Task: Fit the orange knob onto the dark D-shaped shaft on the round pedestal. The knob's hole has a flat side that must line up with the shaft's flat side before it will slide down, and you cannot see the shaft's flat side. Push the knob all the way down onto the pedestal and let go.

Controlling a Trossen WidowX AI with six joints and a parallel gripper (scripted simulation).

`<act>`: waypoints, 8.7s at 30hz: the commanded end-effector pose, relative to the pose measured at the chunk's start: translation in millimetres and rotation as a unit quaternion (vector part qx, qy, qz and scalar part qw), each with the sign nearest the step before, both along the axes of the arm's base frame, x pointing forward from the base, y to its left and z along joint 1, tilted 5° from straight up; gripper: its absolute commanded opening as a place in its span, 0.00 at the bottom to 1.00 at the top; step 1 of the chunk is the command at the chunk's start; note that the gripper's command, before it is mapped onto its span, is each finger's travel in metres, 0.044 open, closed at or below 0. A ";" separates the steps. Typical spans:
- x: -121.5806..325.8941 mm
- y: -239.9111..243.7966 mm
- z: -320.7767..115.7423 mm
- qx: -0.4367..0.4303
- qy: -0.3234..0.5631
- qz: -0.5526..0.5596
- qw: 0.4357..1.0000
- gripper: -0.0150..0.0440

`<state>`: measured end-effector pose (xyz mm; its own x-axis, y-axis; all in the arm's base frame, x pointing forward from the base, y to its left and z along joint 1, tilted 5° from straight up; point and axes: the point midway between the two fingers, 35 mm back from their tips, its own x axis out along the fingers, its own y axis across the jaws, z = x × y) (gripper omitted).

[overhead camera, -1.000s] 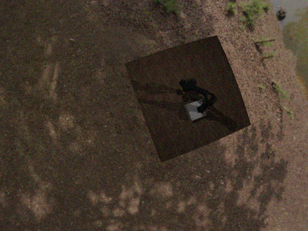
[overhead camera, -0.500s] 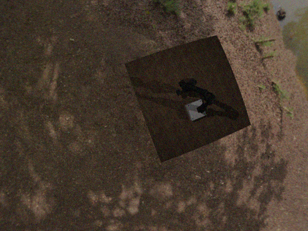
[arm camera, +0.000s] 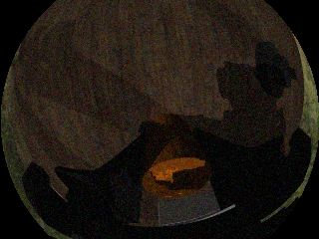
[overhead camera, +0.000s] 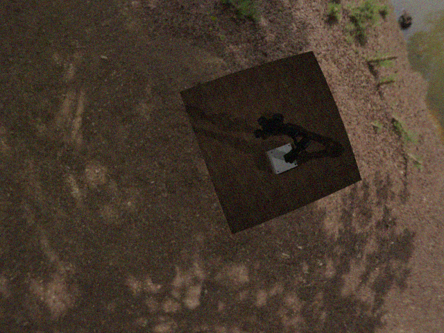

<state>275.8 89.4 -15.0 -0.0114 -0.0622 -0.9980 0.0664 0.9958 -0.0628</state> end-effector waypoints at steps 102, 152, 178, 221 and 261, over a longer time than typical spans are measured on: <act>67.1 -165.1 93.3 -0.008 -0.002 0.002 1.000 0.25; 65.1 -166.4 77.5 -0.007 0.006 0.104 0.995 0.25; 74.2 -169.1 72.7 -0.007 0.005 0.104 0.995 0.25; 66.7 -166.9 72.6 -0.006 0.013 0.207 0.978 0.25; 73.2 -167.8 76.7 -0.005 0.020 0.308 0.951 0.25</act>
